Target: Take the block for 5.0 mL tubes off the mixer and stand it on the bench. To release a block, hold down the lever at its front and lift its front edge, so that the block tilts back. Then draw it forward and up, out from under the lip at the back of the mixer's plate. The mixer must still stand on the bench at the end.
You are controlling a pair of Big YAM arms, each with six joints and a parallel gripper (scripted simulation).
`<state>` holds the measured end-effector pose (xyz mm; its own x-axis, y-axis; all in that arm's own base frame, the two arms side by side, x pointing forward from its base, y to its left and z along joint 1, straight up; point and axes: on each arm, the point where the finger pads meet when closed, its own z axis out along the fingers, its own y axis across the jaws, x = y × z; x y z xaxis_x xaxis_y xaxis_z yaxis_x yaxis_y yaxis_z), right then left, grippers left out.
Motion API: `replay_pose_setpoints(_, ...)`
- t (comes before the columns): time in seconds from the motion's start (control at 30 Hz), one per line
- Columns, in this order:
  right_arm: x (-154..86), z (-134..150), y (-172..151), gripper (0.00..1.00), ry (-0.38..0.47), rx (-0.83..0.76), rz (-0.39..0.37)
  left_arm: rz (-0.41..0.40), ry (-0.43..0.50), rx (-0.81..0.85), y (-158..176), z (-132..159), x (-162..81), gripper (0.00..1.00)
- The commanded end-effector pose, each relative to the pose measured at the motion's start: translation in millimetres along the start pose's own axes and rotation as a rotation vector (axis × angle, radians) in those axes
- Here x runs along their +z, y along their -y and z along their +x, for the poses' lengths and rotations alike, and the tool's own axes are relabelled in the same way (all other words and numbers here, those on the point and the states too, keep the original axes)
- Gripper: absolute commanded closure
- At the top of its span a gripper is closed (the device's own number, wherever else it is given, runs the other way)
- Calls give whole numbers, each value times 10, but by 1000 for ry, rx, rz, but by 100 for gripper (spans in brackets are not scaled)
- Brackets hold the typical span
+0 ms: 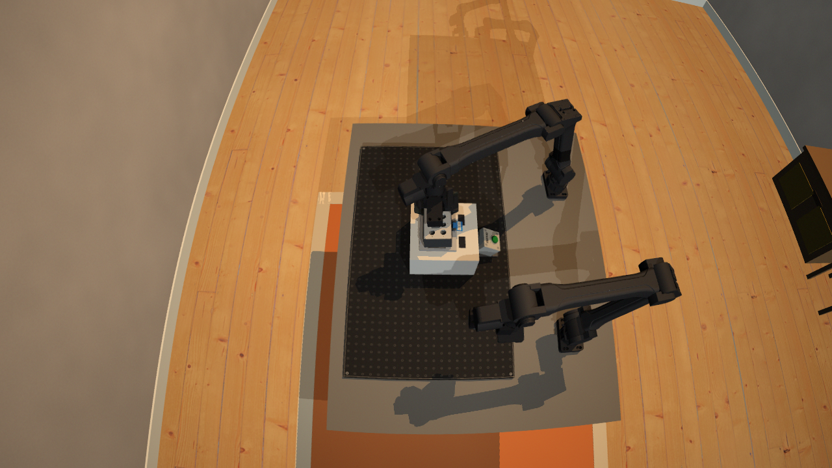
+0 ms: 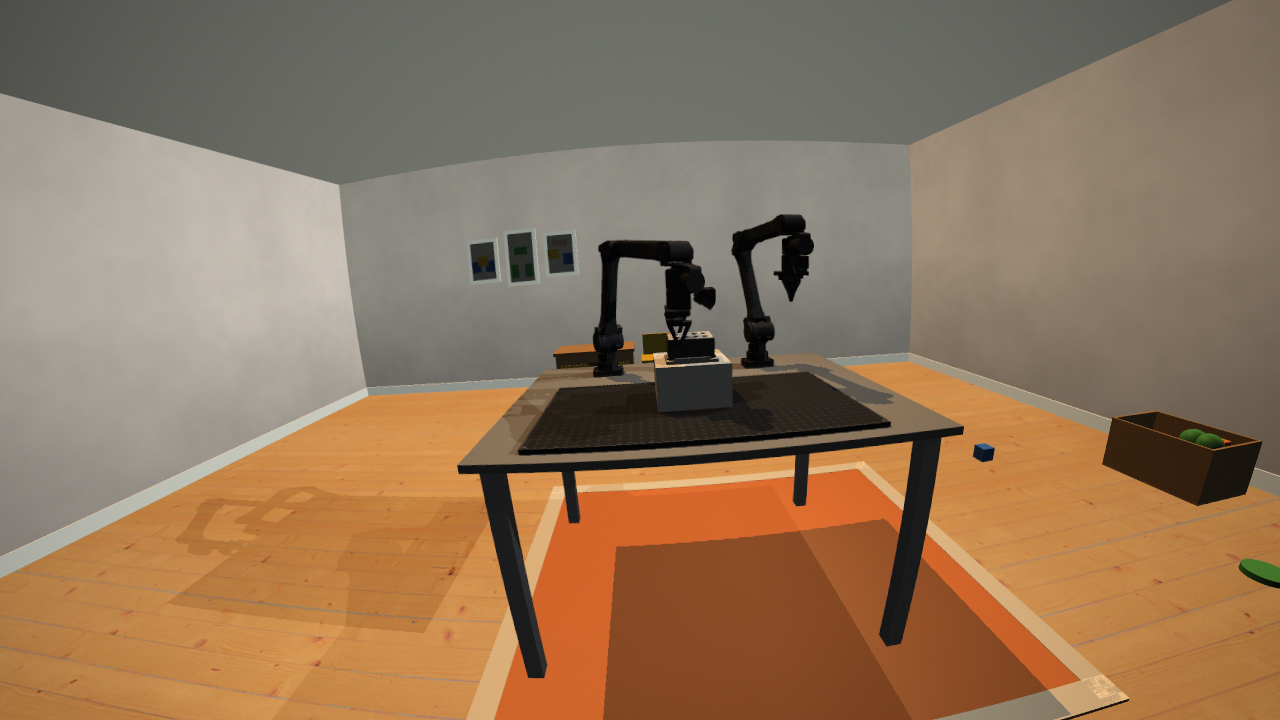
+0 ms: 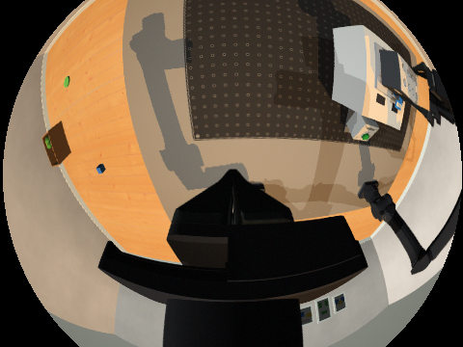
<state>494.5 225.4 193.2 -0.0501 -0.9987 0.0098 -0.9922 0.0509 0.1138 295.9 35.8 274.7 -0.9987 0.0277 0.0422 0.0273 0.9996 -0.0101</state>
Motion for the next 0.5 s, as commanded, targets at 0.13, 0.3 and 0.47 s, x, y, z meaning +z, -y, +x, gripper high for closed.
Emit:
replay_pose_setpoints(0.13, -409, -77, 126, 100, 47, 3, 69, -5, 26, 15, 19, -6, -63, 100)
replay_pose_setpoints(0.3, -327, -60, 90, 100, 37, -17, 51, -5, 31, 15, 21, 2, -77, 100)
replay_pose_setpoints(0.47, -247, -37, 54, 100, 28, -23, 34, -6, 36, 15, 22, 9, -90, 100)
